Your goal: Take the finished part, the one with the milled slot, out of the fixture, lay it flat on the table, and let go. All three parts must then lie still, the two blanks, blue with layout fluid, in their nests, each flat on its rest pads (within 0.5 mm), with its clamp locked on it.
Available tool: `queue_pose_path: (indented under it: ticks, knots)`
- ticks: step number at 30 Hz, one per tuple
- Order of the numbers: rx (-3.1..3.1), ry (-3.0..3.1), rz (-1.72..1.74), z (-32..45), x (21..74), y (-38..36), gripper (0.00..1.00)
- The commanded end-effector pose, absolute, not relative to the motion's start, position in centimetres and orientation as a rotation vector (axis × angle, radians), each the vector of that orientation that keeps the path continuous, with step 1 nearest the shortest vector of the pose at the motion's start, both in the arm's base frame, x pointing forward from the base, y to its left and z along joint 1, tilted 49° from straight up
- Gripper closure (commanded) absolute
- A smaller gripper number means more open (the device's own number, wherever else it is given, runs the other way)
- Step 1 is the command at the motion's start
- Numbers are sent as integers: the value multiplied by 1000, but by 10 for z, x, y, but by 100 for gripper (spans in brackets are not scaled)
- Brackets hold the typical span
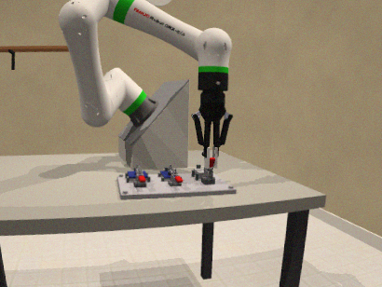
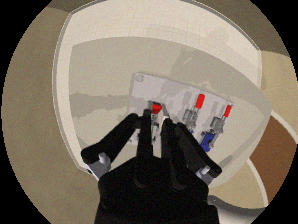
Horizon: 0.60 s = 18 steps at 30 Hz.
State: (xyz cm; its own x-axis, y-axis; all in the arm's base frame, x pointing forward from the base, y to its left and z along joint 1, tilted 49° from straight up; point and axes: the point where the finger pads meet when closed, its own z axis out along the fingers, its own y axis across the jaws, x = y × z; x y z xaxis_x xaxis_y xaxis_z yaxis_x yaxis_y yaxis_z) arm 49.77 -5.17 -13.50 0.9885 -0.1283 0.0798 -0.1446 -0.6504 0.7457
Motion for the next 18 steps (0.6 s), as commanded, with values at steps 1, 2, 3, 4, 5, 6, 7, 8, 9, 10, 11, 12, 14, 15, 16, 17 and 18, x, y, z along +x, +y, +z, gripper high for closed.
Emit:
queue_pose_path:
  ticks: [1,2,3,4,5,6,7,8,9,10,11,12,14,15,16,17,18]
  knots:
    - [2286,-189,25,-135,495,-51,89]
    - [2286,-189,25,-135,495,-51,89]
    - [2286,-189,25,-135,494,-51,89]
    - [2286,-189,25,-135,494,-50,89]
    - [2286,-189,25,-135,493,-50,89]
    - [2286,-189,25,-135,492,-50,89]
    - [2286,-189,25,-135,492,-50,89]
    - [2286,-189,25,-135,492,-50,89]
    - [2286,-189,25,-135,492,-50,89]
    - [2286,-189,25,-135,491,-50,89]
    - [2286,-189,25,-135,491,-50,89]
    - [2286,-189,25,-135,490,-50,89]
    - [2286,-189,25,-135,489,-50,89]
    - [2286,-189,25,-135,489,-49,89]
    - [2286,-189,25,-135,488,-49,89]
    - [2286,-189,25,-135,488,-49,89]
    - [2286,-189,25,-135,487,-49,89]
